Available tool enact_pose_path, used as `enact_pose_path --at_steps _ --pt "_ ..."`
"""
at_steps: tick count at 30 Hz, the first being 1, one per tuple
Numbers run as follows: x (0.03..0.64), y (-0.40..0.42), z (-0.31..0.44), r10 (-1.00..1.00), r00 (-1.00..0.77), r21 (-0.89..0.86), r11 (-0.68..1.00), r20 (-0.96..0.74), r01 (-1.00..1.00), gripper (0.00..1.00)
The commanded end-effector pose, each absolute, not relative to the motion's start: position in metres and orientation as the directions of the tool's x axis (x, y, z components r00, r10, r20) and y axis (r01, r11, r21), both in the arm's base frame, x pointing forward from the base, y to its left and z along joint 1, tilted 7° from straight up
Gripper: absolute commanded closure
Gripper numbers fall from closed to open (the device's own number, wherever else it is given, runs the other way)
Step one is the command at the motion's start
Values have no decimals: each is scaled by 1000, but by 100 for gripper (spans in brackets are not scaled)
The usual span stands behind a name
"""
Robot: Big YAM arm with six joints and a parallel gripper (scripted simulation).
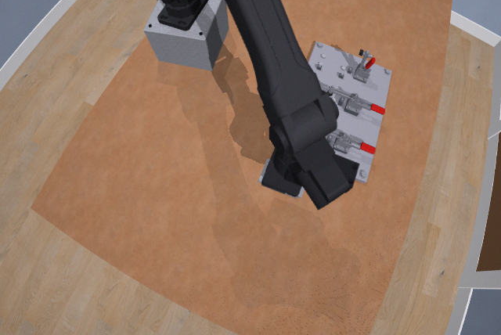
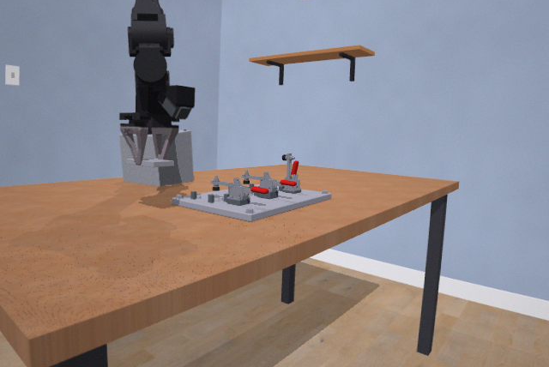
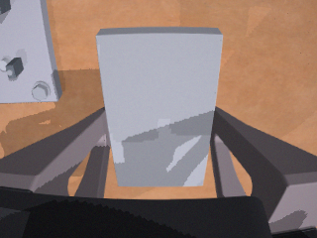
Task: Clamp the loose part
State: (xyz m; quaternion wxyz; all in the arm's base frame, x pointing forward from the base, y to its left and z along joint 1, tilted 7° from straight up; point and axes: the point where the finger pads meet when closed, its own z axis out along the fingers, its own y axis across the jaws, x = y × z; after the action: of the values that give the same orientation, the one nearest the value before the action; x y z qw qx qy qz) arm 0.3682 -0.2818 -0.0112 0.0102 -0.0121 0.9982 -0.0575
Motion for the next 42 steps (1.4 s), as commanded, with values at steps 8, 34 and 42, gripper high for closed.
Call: enact_pose_path --at_steps 8,34,42 --pt "387 -287 24 -29 -998 -137 990 -48 -22 100" --pt "378 -280 17 -31 -999 -125 992 -31 -27 100" --pt "378 -280 17 -31 -999 -125 992 -31 -27 100"
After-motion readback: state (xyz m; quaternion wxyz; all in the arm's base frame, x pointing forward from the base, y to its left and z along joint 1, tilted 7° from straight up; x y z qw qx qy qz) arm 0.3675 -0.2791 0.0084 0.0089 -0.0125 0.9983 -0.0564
